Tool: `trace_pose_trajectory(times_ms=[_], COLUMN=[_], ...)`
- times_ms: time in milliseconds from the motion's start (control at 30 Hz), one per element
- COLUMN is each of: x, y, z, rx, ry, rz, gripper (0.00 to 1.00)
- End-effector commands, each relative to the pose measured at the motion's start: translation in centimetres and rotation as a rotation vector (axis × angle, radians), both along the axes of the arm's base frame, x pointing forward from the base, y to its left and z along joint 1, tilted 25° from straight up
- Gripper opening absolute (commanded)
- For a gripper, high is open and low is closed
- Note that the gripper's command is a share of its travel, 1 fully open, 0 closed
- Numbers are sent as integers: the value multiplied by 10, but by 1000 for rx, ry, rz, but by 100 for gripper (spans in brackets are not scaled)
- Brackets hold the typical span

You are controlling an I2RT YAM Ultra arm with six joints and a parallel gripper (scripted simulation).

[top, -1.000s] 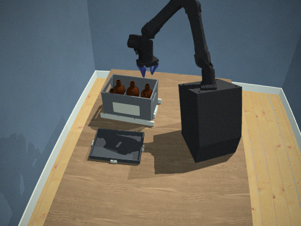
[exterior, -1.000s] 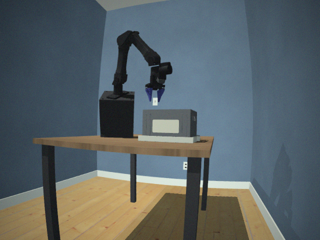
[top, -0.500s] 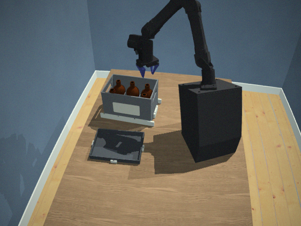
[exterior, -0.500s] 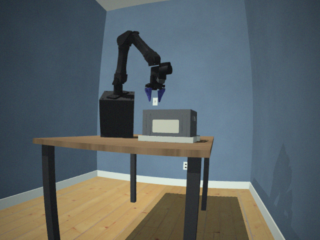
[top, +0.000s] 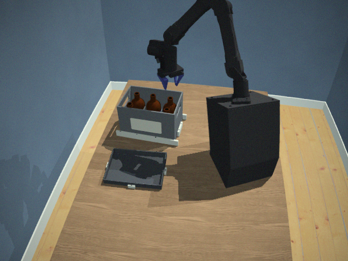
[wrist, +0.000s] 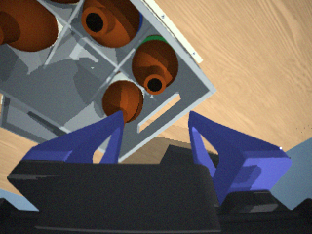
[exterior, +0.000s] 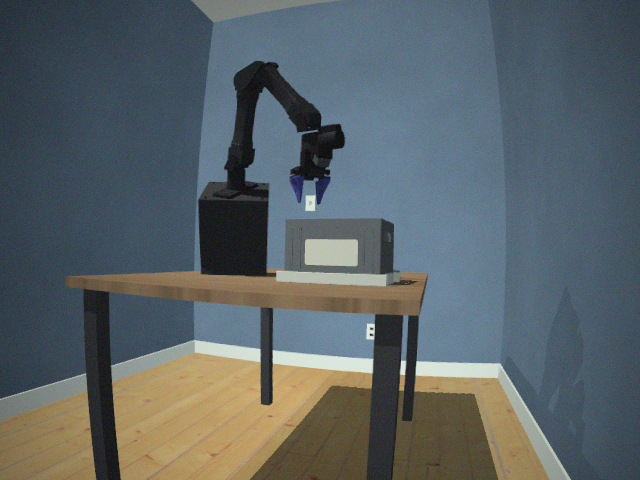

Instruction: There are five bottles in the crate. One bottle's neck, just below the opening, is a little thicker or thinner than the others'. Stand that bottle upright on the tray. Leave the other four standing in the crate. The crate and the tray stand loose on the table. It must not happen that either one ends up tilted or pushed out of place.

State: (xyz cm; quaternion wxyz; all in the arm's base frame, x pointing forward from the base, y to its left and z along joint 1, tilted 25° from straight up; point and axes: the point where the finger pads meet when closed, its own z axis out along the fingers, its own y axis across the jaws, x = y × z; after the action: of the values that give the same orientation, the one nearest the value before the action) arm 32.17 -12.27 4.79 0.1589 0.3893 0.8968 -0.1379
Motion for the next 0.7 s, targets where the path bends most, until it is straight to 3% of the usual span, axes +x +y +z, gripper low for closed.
trace_pose_trajectory(times_ms=[0, 333, 533, 667], x=[14, 13, 2, 10], y=[0, -1, -4, 0], z=[9, 8, -3, -4], rx=[-18, -18, -10, -10], ry=[-39, -40, -11, -15], rz=[14, 13, 1, 18], gripper=[61, 61, 61, 61])
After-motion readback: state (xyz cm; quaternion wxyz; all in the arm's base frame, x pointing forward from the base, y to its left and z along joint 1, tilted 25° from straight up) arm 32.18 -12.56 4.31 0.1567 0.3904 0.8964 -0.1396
